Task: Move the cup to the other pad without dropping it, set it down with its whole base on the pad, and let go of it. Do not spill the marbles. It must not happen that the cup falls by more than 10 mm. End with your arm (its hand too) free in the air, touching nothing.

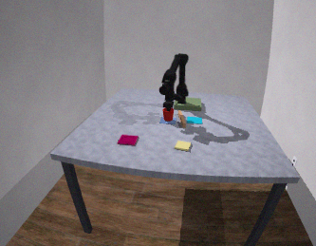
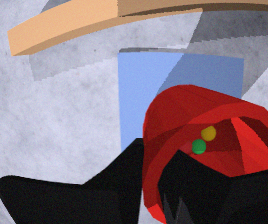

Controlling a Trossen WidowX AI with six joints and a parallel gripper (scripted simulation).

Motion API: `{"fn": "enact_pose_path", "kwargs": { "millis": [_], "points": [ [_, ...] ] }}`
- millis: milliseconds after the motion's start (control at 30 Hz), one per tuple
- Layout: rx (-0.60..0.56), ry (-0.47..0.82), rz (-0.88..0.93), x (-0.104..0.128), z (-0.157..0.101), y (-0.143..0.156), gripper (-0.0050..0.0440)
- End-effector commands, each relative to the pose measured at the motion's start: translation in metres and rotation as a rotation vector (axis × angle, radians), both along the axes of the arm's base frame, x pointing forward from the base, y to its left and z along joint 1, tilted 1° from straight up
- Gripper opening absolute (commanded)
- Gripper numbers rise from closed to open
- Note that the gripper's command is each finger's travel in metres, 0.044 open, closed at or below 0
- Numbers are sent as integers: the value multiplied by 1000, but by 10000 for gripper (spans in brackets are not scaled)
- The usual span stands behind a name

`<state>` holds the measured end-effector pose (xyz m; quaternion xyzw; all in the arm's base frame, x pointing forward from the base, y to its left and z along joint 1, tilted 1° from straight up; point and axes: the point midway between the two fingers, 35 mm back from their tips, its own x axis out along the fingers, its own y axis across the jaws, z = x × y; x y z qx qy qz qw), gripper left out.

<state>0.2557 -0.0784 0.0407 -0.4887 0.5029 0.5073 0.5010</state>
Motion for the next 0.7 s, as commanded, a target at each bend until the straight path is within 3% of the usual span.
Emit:
{"fn": "enact_pose_path", "kwargs": {
  "millis": [0,333,667],
  "points": [
    [-13,-37,0,6,23,-2,0],
    [-11,-35,1,2,50,-1,0],
    [-11,-35,1,-1,52,0,0]
  ]
}}
